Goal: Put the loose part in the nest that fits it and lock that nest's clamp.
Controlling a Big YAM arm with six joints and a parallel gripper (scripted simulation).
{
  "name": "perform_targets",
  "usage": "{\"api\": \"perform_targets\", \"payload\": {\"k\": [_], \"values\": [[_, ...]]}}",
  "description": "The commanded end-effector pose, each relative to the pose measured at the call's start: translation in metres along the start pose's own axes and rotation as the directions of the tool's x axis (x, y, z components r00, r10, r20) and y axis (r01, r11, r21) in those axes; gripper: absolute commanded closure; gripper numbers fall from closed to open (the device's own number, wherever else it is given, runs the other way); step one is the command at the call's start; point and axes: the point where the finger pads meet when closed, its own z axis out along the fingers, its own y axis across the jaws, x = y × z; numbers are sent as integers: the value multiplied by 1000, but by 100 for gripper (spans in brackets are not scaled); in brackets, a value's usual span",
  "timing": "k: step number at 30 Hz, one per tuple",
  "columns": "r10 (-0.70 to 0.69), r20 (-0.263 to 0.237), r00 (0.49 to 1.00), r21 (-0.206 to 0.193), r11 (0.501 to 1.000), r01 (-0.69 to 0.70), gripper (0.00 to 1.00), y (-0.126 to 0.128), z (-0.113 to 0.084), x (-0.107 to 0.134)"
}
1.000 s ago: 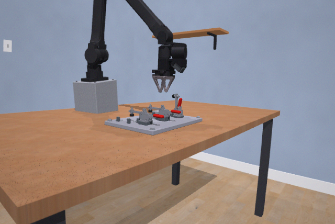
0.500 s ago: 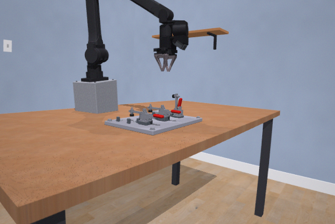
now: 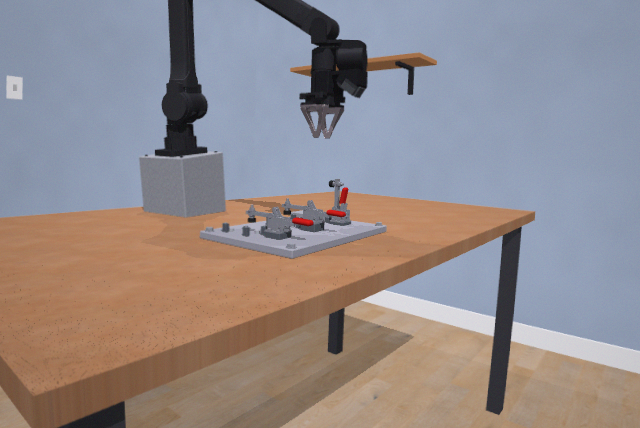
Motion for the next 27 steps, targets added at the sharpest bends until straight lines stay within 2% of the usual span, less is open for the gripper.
{"api": "perform_targets", "payload": {"k": [1, 17, 22, 23, 27], "values": [[4, 17, 1000, -5, 1000, -4, 55, -1, -7, -32], [4, 17, 1000, -3, 1000, -4, 55, -3, -6, -84], [-1, 18, 1000, -4, 1000, 1, 55, 0, -6, -87], [1, -28, 1000, 8, 1000, -1, 55, -3, 9, -67], [3, -10, 1000, 3, 1000, -3, 55, -2, 6, -74]]}}
